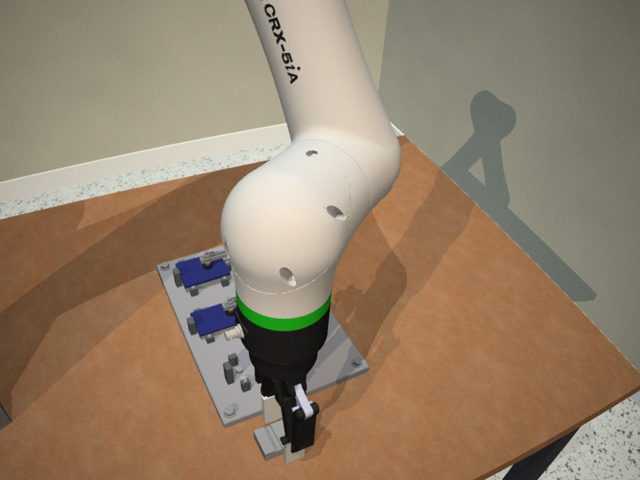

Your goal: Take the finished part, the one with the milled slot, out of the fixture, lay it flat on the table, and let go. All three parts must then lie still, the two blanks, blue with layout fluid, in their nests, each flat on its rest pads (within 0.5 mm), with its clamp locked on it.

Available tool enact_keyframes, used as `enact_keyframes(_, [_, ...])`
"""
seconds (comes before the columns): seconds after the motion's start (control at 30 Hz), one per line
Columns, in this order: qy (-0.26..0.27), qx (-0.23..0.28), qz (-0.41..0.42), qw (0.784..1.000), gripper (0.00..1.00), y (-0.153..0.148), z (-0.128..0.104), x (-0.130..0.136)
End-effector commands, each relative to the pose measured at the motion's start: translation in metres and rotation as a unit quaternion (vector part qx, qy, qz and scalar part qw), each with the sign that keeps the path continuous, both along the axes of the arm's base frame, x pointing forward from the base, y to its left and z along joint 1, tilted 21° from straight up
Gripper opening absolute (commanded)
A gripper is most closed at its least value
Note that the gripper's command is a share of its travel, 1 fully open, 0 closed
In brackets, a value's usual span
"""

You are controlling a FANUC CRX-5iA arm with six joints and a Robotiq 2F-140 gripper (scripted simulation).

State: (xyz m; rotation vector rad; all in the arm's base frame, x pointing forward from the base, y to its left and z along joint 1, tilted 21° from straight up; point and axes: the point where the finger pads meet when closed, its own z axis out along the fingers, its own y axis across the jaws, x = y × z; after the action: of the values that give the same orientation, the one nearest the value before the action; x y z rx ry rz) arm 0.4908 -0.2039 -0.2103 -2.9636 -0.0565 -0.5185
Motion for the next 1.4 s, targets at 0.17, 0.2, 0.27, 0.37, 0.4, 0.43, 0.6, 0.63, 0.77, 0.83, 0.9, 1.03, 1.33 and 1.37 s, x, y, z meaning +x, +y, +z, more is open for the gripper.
enact_keyframes(0.17, [0.000,0.000,0.000,1.000,0.40,0.000,0.000,0.000])
enact_keyframes(0.2, [0.000,0.000,0.000,1.000,0.40,0.000,0.000,0.000])
enact_keyframes(0.27, [0.000,0.000,0.000,1.000,0.40,0.000,0.000,0.000])
enact_keyframes(0.37, [0.000,0.000,0.000,1.000,0.40,0.000,0.000,0.000])
enact_keyframes(0.4, [0.000,0.000,0.000,1.000,0.40,0.000,0.000,0.000])
enact_keyframes(0.43, [0.000,0.000,0.000,1.000,0.40,0.000,0.000,0.000])
enact_keyframes(0.6, [0.000,0.000,0.000,1.000,0.40,-0.001,0.003,-0.001])
enact_keyframes(0.63, [0.000,0.000,0.000,1.000,0.40,-0.001,0.004,-0.001])
enact_keyframes(0.77, [0.000,0.000,0.000,1.000,0.40,-0.002,0.011,-0.004])
enact_keyframes(0.83, [0.000,0.000,0.000,1.000,0.40,-0.003,0.017,-0.006])
enact_keyframes(0.9, [0.000,0.000,0.000,1.000,0.40,-0.003,0.020,-0.007])
enact_keyframes(1.03, [0.000,0.000,0.000,1.000,0.40,-0.004,0.030,-0.011])
enact_keyframes(1.33, [0.000,0.000,0.000,1.000,0.40,-0.009,0.063,-0.023])
enact_keyframes(1.37, [0.000,0.000,0.000,1.000,0.40,-0.010,0.067,-0.024])
